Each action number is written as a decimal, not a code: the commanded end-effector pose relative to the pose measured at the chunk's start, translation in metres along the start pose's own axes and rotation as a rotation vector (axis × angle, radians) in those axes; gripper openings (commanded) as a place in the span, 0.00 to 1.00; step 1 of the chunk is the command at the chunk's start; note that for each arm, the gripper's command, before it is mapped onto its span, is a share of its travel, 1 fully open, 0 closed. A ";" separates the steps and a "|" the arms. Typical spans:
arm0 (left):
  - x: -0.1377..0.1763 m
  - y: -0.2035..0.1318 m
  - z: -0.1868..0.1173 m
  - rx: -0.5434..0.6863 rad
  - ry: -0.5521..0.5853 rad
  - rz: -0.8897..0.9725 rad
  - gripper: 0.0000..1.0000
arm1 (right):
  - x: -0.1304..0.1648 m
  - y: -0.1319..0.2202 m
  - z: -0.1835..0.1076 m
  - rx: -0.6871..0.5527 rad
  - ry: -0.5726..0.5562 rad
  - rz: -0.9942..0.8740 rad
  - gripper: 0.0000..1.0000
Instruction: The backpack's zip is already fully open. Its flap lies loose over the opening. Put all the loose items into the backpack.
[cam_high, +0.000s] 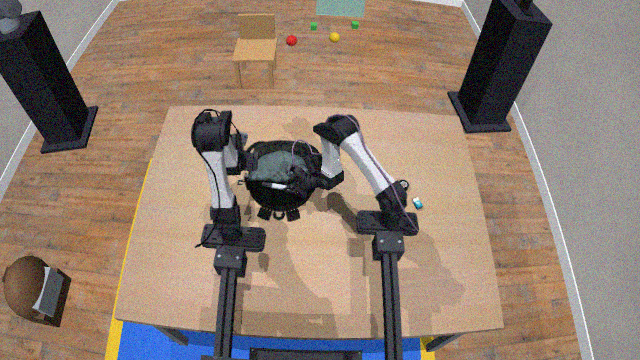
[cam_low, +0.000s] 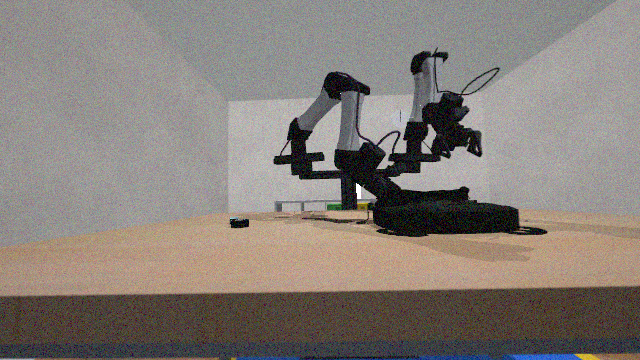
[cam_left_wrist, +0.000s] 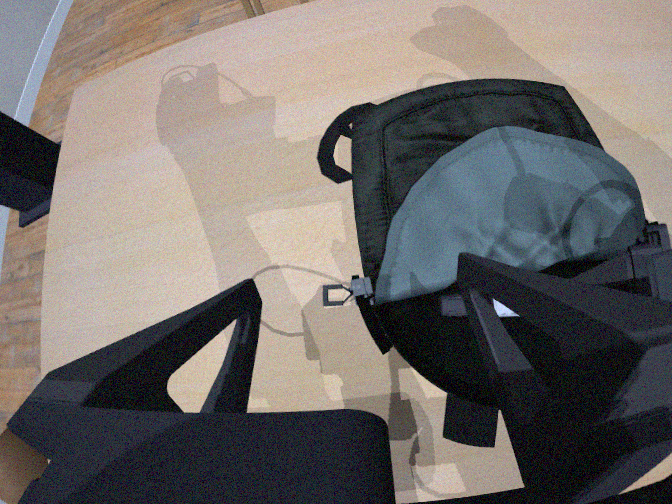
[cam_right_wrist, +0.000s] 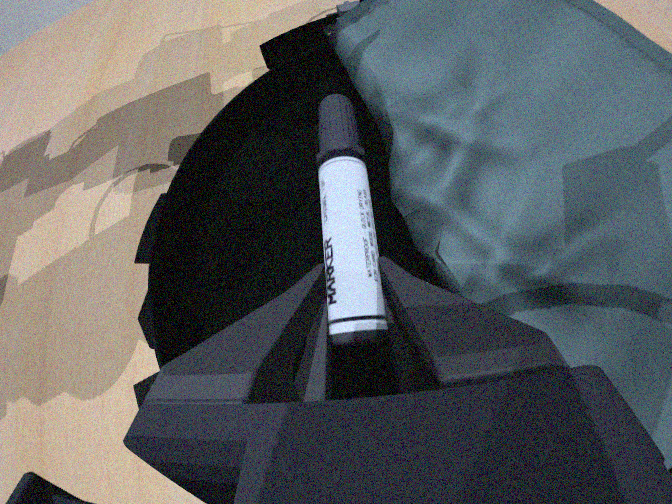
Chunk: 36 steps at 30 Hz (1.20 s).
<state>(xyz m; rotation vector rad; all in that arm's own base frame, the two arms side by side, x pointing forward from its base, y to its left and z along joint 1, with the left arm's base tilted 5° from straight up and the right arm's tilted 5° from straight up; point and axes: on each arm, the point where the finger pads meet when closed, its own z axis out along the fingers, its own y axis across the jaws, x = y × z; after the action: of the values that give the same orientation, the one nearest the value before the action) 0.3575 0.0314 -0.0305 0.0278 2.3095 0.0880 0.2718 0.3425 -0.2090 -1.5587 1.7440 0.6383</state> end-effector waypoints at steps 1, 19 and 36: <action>-0.008 0.000 -0.002 0.009 -0.025 0.006 0.90 | 0.009 0.002 0.007 -0.006 0.026 0.013 0.15; -0.008 0.000 -0.002 0.009 -0.025 0.006 0.90 | -0.010 -0.006 0.002 0.009 -0.021 -0.014 0.22; -0.008 0.000 -0.002 0.009 -0.025 0.006 0.90 | -0.024 -0.007 -0.005 0.013 -0.027 -0.017 0.37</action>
<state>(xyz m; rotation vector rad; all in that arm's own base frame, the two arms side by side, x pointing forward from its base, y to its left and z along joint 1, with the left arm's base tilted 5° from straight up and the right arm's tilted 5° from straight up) 0.3575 0.0314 -0.0305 0.0278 2.3094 0.0879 0.2712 0.3417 -0.2093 -1.5595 1.7470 0.6380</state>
